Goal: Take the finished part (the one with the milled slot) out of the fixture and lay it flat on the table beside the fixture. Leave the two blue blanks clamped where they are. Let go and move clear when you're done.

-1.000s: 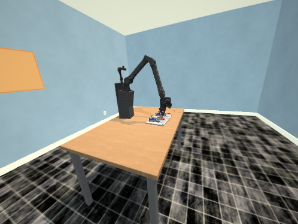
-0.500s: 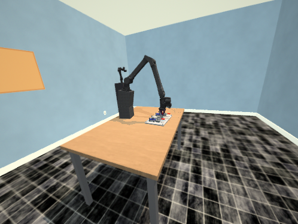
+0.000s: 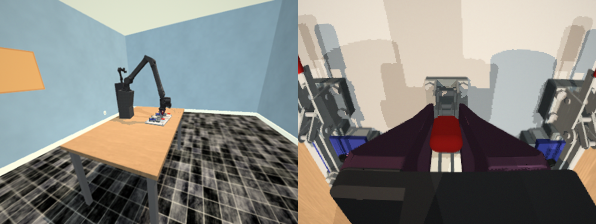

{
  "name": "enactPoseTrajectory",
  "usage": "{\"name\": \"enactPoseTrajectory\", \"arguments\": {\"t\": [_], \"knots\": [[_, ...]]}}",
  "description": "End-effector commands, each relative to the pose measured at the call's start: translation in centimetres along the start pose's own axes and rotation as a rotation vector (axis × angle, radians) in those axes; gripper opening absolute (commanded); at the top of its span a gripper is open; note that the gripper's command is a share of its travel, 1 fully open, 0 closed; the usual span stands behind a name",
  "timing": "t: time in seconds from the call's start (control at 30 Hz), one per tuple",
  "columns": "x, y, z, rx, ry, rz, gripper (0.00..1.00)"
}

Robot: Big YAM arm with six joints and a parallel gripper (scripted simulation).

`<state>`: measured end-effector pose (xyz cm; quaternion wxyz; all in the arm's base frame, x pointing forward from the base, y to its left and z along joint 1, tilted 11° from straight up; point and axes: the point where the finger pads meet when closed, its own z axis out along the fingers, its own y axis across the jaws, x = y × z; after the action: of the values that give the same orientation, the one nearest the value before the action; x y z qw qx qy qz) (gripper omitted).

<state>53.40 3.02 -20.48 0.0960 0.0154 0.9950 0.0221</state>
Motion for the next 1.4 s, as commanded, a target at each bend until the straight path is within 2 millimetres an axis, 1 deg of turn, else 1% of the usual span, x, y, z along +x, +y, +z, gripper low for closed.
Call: {"name": "enactPoseTrajectory", "arguments": {"t": [0.0, 1.37], "knots": [[2.17, 0.90, -1.77, -0.002, 0.055, -0.008, 0.00], [2.82, 0.92, -1.96, -0.002, 0.072, -0.009, 0.00]]}}
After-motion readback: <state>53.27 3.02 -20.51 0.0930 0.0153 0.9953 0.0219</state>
